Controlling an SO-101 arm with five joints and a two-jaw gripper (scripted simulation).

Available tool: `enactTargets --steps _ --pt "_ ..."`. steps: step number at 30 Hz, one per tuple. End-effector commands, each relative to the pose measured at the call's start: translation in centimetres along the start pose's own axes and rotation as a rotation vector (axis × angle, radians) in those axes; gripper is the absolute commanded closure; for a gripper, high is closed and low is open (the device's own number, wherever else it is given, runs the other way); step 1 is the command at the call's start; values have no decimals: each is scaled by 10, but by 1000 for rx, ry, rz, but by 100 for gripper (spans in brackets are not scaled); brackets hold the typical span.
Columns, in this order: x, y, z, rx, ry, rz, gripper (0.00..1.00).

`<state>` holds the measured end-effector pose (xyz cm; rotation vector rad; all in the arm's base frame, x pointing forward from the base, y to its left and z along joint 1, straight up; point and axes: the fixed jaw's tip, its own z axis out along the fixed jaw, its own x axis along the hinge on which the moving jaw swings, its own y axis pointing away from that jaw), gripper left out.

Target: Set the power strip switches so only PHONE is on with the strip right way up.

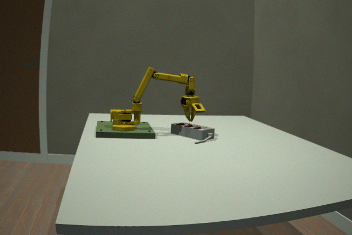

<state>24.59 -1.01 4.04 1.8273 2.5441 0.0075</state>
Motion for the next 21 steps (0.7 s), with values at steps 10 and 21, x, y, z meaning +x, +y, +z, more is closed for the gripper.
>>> enactTargets --steps 10,21 --pt "-1 -1 7 8 4 15 100" --pt "-1 -1 8 8 4 15 100"
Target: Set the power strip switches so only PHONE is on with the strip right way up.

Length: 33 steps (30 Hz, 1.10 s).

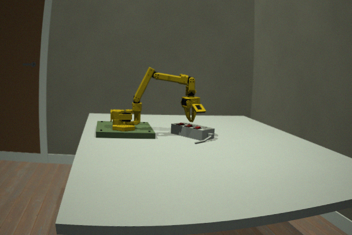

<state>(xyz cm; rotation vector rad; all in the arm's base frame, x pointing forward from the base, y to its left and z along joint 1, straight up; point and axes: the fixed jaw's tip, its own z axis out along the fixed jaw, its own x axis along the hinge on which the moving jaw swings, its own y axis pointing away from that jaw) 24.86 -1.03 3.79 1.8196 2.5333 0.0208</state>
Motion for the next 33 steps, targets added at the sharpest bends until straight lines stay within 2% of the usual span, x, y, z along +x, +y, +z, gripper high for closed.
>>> enactTargets --steps 1,15,33 --pt "0 -4 6 22 10 15 100" --pt "1 -7 10 22 10 16 100" --pt "0 -5 5 22 10 16 100"
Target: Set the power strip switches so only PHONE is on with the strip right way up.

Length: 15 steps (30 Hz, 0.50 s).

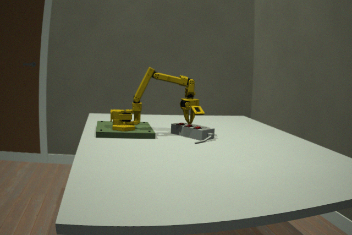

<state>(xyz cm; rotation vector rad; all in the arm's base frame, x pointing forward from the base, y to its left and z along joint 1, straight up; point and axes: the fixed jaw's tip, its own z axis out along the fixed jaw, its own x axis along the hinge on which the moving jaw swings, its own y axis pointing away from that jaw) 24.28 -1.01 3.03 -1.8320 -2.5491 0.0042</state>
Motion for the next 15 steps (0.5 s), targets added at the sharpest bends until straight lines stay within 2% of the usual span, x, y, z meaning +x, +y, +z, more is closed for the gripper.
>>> enactTargets --steps 1,15 --pt "-2 0 -2 -5 -1 15 100" --pt "-1 -1 8 -5 -1 15 100"
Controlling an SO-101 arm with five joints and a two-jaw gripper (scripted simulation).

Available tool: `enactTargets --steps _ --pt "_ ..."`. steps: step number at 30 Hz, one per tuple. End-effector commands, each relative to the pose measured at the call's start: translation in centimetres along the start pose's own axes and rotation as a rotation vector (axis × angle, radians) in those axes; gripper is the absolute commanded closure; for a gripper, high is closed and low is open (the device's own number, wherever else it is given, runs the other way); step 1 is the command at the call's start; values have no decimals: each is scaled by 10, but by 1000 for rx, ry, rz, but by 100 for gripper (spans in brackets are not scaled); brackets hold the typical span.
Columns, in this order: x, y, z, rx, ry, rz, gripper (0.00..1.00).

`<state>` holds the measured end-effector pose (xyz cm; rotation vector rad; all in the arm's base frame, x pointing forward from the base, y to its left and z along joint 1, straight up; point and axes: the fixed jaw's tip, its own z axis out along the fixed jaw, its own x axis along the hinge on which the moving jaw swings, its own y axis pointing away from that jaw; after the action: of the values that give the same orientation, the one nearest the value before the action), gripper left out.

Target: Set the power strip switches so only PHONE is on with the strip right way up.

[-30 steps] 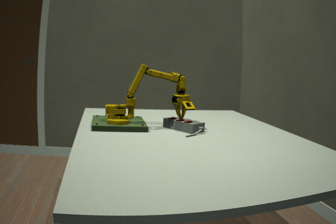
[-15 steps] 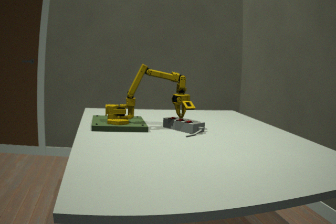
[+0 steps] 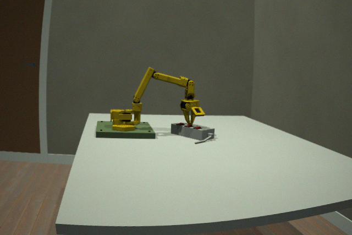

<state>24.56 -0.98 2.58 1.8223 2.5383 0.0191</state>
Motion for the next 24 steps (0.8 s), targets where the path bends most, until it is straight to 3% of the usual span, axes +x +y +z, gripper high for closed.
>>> enactTargets --steps 1,24 --pt "-1 -4 3 18 6 16 100" --pt "0 -7 9 18 6 19 100"
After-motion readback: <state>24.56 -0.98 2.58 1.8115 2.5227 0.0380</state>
